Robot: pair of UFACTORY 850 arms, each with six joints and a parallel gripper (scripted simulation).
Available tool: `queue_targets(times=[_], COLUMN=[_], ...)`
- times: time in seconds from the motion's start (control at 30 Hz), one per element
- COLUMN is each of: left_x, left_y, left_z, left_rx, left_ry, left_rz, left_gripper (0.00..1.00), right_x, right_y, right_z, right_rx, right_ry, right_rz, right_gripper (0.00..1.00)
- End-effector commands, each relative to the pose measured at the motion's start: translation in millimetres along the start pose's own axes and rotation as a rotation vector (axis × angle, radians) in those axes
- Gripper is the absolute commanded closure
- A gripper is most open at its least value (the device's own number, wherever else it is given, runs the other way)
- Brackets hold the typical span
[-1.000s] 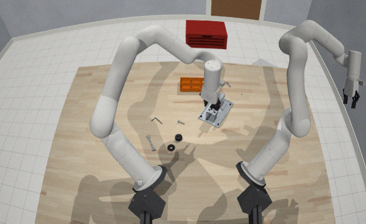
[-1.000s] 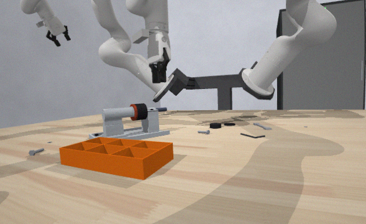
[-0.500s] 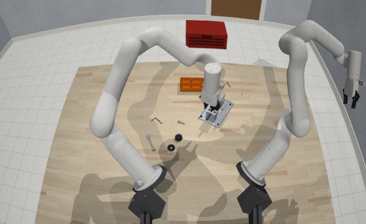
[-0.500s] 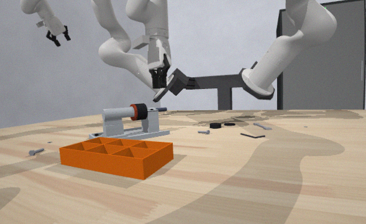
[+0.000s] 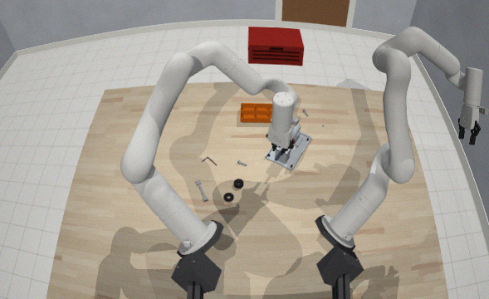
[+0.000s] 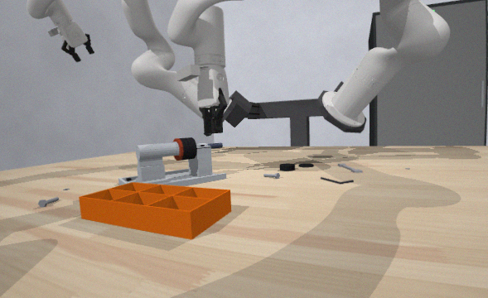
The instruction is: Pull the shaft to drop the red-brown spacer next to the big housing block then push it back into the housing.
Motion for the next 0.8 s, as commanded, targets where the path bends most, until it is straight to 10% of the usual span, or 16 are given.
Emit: queue_targets(times=[0.0,0.77], left_x=[1.5,2.0], left_y=[0.0,0.6], left_z=[10.5,52.7], left_rx=[0.000,0.000], left_ry=[0.003,0.003], left_rz=[-0.001,-0.001], left_gripper=[0.61,0.61], right_x=[0.3,0.3], right_y=[0.0,0.0], right_z=[-0.6,-0.6], right_rx=[0.000,0.000], right_ry=[0.001,0.001], right_rz=[0.000,0.000], right_gripper=[0.00,0.00])
Point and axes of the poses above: on each arm, the point where the finger pads meet when closed, its own z axis out along the fingers, its own y axis across the jaws, x = y × z, the point moved 2 cm from there along -z, back along the fingers, and after that the axes turned 15 degrees about z, right-handed, at the moved point
